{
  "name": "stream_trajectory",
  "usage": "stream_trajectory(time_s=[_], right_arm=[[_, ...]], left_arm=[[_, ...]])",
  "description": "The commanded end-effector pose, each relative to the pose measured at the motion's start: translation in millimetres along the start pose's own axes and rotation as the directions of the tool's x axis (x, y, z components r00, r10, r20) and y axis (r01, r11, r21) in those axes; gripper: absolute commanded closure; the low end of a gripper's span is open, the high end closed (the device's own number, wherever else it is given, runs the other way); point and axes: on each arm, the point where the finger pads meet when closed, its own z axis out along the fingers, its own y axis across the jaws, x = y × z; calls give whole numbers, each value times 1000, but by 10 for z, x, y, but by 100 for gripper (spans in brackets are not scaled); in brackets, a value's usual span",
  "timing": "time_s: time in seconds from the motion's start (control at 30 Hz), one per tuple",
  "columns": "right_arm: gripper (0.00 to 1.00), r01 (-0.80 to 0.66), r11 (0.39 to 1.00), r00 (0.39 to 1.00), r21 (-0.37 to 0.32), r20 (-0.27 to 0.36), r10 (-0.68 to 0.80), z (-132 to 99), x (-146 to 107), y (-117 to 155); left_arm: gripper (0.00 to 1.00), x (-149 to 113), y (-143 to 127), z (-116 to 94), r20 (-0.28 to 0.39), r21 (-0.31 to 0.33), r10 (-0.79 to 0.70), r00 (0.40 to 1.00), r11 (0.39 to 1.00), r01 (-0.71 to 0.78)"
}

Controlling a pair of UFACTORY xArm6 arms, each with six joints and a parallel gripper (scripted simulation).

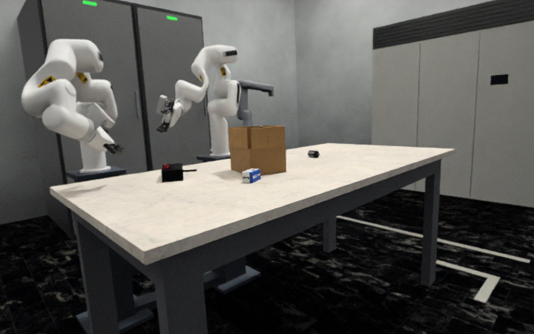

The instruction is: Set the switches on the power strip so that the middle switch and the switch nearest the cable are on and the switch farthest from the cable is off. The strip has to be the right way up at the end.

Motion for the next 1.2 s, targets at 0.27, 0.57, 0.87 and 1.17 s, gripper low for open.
stream_trajectory(time_s=[0.27, 0.57, 0.87, 1.17], right_arm=[[0, 2, 1000, 1000, -4, 3, -2, -14, 11, -4], [0, 2, 1000, 1000, -4, 3, -2, -14, 11, -4], [0, 2, 1000, 1000, -4, 3, -2, -14, 11, -4], [0, 2, 1000, 1000, -4, 3, -2, -14, 11, -4]], left_arm=[[0, 11, -16, 3, -2, 3, -1, 1000, 1000, 1], [0, 11, -16, 3, -2, 3, -1, 1000, 1000, 1], [0, 11, -26, 7, 1, 6, -3, 1000, 1000, 3], [0, 9, -61, 20, 13, 15, -9, 1000, 1000, 9]])
